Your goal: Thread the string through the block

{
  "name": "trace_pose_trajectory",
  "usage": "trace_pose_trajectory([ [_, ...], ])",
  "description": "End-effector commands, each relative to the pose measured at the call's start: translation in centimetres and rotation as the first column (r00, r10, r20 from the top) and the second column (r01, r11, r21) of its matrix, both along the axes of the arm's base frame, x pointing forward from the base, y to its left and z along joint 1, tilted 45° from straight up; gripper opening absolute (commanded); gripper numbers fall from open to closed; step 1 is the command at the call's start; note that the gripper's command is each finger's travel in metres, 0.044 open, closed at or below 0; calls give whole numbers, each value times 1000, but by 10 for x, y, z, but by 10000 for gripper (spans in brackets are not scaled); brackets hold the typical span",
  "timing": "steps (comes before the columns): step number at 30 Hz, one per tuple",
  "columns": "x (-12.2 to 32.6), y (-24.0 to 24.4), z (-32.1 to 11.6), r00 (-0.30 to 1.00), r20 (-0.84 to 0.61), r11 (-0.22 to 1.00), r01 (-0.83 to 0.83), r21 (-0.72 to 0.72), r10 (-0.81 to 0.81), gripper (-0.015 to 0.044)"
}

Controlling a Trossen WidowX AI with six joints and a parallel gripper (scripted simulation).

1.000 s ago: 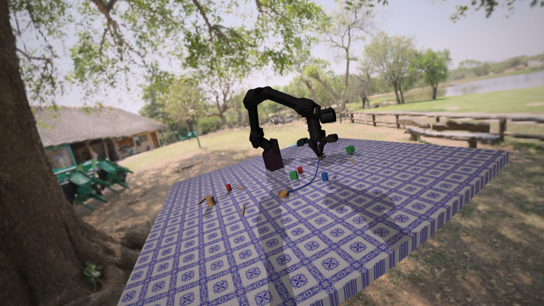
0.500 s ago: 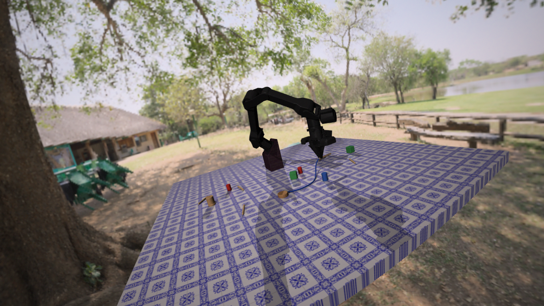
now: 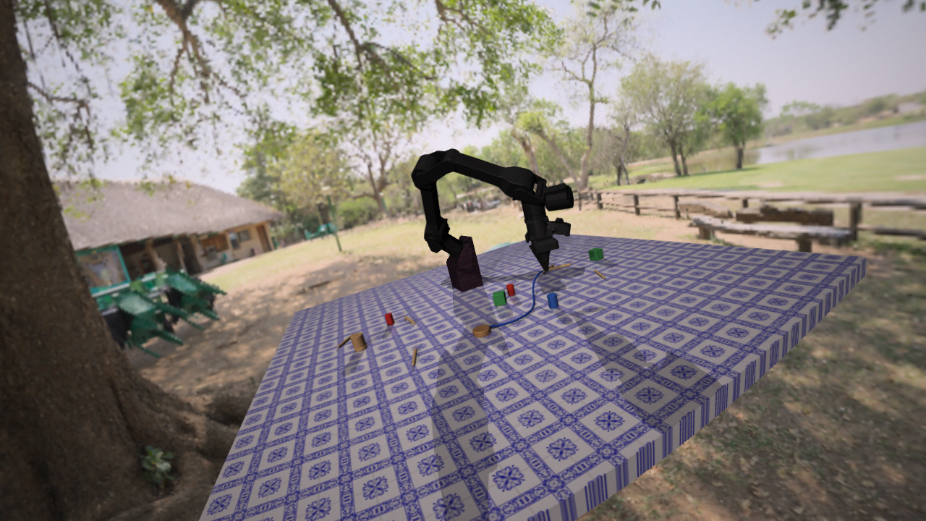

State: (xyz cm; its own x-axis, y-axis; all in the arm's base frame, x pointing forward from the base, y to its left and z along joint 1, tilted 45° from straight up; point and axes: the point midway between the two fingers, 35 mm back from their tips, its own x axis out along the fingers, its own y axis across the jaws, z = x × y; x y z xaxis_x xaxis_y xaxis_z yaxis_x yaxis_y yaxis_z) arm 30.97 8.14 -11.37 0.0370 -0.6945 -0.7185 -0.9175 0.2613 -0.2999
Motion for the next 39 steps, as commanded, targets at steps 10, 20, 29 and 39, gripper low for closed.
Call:
trace_pose_trajectory([
  [10, 12, -4, 6, 888, 319, 942, 326, 74, -332, 0],
  [20, 19, -7, 9, 663, 513, 826, 527, 198, -546, 0],
  [29, 25, -10, 13, 383, 626, 682, 645, 345, -679, 0],
  [39, 32, -14, 16, 26, 668, 497, 690, 527, -744, 0],
])
